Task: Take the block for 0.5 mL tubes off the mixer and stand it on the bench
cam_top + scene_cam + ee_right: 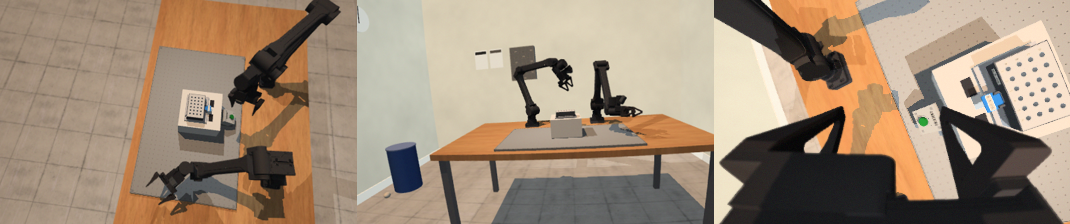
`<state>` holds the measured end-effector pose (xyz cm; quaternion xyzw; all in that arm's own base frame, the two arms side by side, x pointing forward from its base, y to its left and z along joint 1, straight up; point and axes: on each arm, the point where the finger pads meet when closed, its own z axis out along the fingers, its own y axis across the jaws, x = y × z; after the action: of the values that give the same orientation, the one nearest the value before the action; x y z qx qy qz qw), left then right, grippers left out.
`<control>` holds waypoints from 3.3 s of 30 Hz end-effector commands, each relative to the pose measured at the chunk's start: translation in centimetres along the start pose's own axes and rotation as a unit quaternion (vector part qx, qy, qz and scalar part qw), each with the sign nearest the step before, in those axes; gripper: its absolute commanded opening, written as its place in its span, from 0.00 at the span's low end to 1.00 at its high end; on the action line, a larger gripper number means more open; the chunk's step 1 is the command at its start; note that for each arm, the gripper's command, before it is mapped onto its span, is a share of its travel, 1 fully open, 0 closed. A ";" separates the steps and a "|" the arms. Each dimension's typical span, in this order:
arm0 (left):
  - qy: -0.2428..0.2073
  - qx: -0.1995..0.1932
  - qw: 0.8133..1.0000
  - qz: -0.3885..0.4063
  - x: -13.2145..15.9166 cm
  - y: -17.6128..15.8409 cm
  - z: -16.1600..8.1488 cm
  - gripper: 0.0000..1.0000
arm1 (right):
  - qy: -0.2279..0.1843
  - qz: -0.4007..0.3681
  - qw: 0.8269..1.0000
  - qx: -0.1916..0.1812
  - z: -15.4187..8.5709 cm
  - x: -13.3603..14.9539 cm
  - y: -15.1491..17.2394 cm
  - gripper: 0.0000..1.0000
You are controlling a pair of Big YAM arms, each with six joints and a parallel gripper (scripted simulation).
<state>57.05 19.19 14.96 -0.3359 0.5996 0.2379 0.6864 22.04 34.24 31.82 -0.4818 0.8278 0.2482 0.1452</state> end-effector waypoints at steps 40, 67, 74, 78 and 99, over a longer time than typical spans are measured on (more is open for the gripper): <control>0.000 0.009 1.000 0.001 -0.2 -1.1 -0.1 1.00 | 0.017 0.198 0.970 0.139 -6.5 3.1 -10.2 1.00; 0.002 0.009 1.000 0.002 0.0 -1.1 -0.1 1.00 | 0.076 0.355 0.905 0.223 -11.2 10.4 -18.5 1.00; -0.007 0.010 1.000 -0.005 -1.3 -1.3 -0.1 1.00 | 0.088 0.402 0.879 0.241 -12.8 12.7 -20.4 1.00; -0.005 0.009 1.000 -0.004 -1.0 -1.2 -0.1 1.00 | 0.095 0.411 0.873 0.245 -13.8 14.8 -20.8 1.00; 0.007 0.008 1.000 0.006 0.8 -0.9 -0.2 1.00 | 0.138 0.504 0.811 0.264 -17.2 22.2 -22.9 1.00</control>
<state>57.06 19.18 15.02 -0.3359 0.5992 0.2377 0.6867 31.13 -0.48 28.45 0.0335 0.9994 -0.0113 -0.0016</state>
